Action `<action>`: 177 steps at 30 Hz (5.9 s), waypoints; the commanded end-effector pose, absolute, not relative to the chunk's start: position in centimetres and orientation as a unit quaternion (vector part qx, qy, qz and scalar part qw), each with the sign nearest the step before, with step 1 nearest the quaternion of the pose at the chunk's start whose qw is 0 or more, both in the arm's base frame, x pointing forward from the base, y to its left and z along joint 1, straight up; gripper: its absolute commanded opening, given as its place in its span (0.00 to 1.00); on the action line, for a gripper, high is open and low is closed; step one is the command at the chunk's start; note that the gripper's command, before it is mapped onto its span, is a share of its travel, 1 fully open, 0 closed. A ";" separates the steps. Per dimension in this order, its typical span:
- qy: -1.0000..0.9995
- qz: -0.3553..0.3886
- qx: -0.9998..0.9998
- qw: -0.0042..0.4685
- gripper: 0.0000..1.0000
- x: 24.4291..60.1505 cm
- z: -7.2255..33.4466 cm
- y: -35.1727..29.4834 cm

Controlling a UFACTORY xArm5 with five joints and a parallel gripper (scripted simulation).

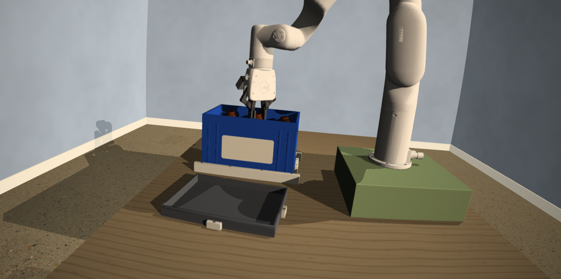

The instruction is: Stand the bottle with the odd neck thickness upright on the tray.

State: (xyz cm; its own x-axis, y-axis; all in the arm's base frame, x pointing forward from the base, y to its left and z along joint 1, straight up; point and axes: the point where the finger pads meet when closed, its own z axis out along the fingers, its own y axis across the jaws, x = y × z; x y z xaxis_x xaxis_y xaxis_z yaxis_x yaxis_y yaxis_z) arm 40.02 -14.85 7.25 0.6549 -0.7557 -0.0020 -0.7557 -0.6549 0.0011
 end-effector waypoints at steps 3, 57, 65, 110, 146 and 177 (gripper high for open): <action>-0.415 0.001 0.910 0.000 0.00 40.1 7.4 -14.9; -0.415 0.001 0.910 0.000 0.65 40.1 8.4 -14.9; -0.415 0.001 0.910 0.000 0.65 40.1 10.7 -14.9; -0.415 0.001 0.910 0.000 0.00 40.1 15.8 -14.9; -0.415 0.001 0.910 0.000 0.00 40.7 15.8 -6.1; -0.415 0.001 0.910 0.000 0.65 40.7 15.8 -6.1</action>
